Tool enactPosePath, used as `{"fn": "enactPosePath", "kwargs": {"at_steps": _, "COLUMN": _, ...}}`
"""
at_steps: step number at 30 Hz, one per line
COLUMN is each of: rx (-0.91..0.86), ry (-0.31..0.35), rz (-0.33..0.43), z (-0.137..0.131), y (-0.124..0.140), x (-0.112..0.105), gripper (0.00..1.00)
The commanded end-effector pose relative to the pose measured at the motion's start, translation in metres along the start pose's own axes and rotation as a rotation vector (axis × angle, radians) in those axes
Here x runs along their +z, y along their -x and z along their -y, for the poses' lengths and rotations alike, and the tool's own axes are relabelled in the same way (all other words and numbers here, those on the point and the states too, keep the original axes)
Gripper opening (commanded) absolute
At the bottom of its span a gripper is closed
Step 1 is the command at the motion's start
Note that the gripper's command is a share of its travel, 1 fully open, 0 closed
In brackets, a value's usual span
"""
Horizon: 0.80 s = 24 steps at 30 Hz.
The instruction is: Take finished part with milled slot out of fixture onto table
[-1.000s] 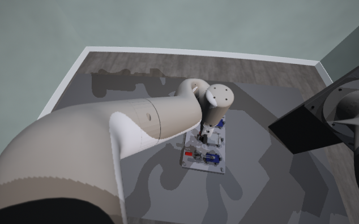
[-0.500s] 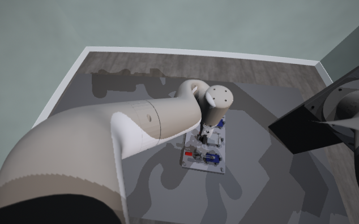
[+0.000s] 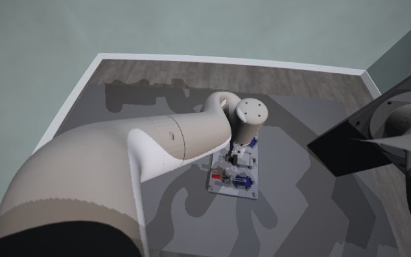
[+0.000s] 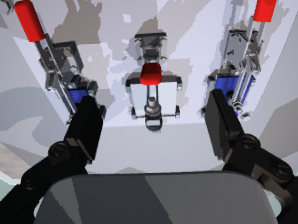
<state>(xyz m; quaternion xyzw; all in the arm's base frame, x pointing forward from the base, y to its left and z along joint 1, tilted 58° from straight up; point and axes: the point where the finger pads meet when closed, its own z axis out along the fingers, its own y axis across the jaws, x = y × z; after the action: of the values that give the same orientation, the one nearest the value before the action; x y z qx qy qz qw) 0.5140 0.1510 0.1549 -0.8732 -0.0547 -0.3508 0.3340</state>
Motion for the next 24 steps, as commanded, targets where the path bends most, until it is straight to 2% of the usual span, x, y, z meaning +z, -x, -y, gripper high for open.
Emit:
{"fn": "enactPosePath", "kwargs": {"at_steps": 1, "rx": 0.000, "ry": 0.000, "rz": -0.001, "z": 0.000, "y": 0.003, "x": 0.000, "gripper": 1.00}}
{"fn": "enactPosePath", "kwargs": {"at_steps": 24, "rx": 0.000, "ry": 0.000, "rz": -0.001, "z": 0.000, "y": 0.064, "x": 0.000, "gripper": 1.00}}
